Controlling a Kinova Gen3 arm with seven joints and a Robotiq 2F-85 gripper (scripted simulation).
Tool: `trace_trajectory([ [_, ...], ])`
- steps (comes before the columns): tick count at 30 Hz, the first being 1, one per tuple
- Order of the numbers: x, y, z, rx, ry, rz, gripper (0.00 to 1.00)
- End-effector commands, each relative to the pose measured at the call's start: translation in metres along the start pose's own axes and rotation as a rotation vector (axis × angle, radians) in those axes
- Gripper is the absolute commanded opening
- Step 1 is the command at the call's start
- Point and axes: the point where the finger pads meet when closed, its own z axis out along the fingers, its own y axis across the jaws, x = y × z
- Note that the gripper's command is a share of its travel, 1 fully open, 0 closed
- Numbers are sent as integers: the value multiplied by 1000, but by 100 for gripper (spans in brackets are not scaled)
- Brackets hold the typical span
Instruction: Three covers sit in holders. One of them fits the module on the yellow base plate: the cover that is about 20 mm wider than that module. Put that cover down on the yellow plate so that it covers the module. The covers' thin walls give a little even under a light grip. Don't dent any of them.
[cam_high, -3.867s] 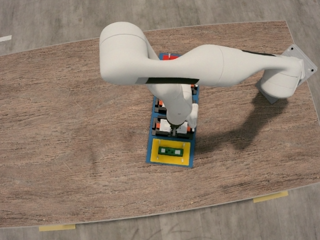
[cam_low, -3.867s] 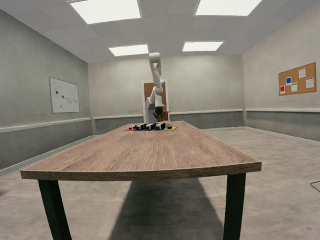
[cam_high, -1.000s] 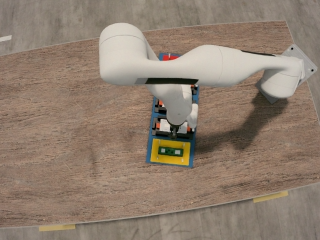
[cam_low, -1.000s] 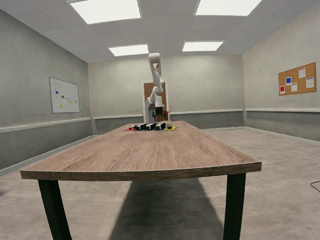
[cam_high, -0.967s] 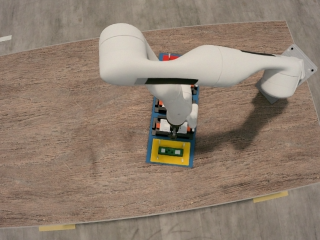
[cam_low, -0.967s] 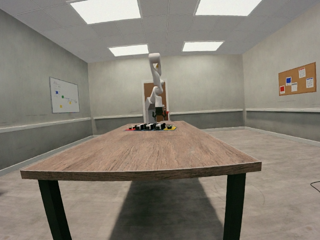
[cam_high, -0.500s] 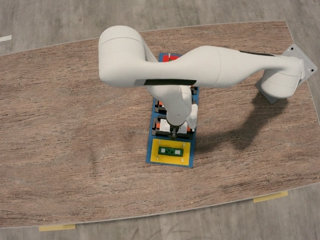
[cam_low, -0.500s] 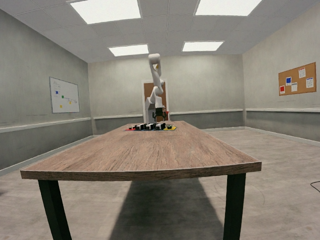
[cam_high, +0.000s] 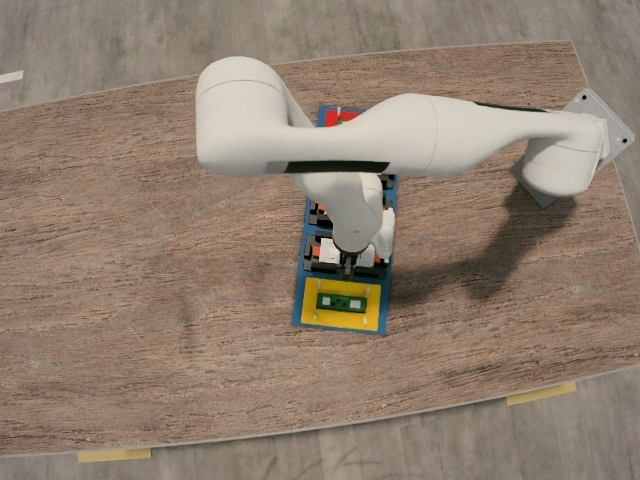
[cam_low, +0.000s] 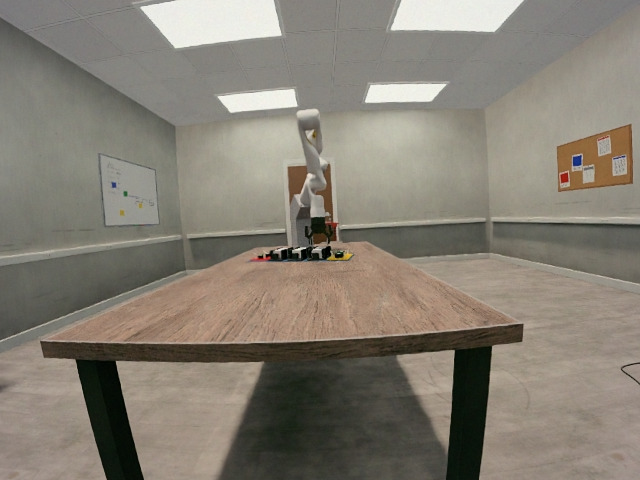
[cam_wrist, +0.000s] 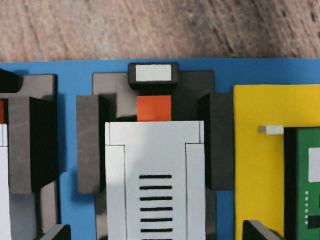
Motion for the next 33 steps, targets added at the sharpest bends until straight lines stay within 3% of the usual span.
trace_trajectory([
  [1,0,0,2,0,-1,0,100],
  [33,0,0,20,0,-1,0,100],
])
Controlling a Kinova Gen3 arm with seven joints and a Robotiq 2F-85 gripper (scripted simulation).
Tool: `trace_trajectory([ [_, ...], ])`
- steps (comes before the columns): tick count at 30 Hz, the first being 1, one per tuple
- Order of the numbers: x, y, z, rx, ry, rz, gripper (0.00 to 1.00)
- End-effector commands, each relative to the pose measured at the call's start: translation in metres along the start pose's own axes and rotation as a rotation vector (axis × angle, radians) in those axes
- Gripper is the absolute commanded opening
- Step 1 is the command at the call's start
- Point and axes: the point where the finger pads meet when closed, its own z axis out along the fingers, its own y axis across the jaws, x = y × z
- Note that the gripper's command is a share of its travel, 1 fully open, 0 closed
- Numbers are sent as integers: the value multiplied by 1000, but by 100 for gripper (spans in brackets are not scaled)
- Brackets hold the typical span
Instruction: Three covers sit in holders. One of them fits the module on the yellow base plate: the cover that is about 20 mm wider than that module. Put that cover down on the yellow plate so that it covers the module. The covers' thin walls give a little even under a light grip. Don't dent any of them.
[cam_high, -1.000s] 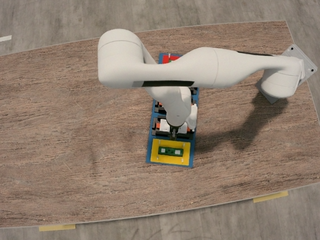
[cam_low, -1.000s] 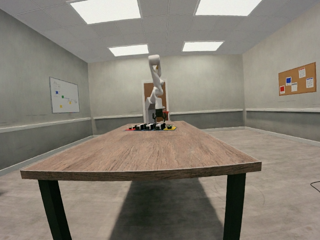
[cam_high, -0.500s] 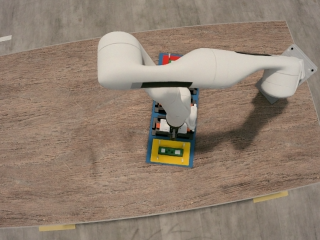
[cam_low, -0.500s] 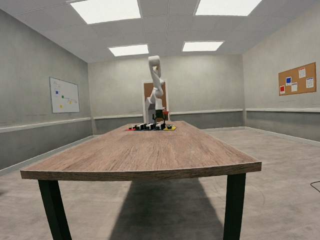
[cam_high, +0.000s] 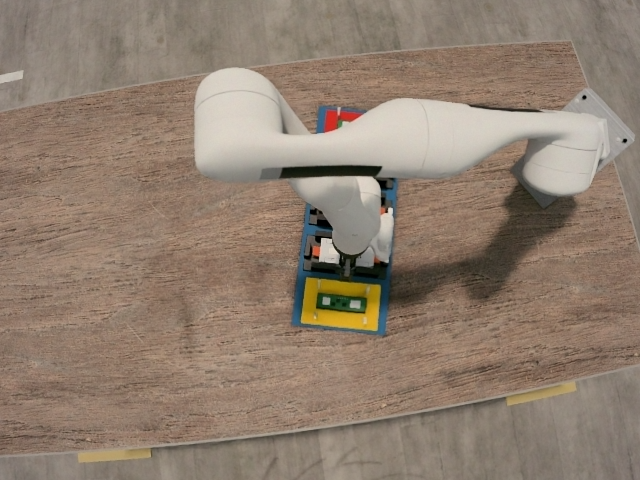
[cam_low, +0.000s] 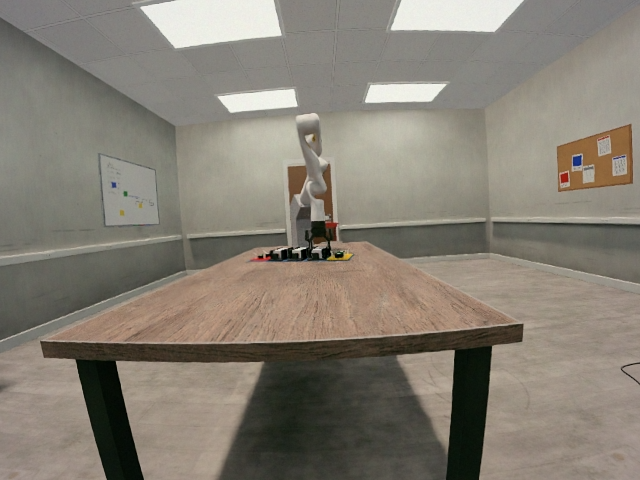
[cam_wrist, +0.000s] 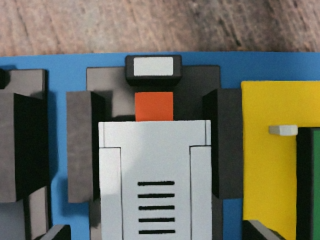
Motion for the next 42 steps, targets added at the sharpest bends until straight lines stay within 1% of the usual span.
trace_trajectory([
  [1,0,0,1,0,-1,0,100],
  [10,0,0,10,0,-1,0,100],
  [17,0,0,10,0,-1,0,100],
  [27,0,0,20,0,-1,0,100],
  [34,0,0,20,0,-1,0,100],
  [35,0,0,20,0,-1,0,70],
  [42,0,0,20,0,-1,0,70],
])
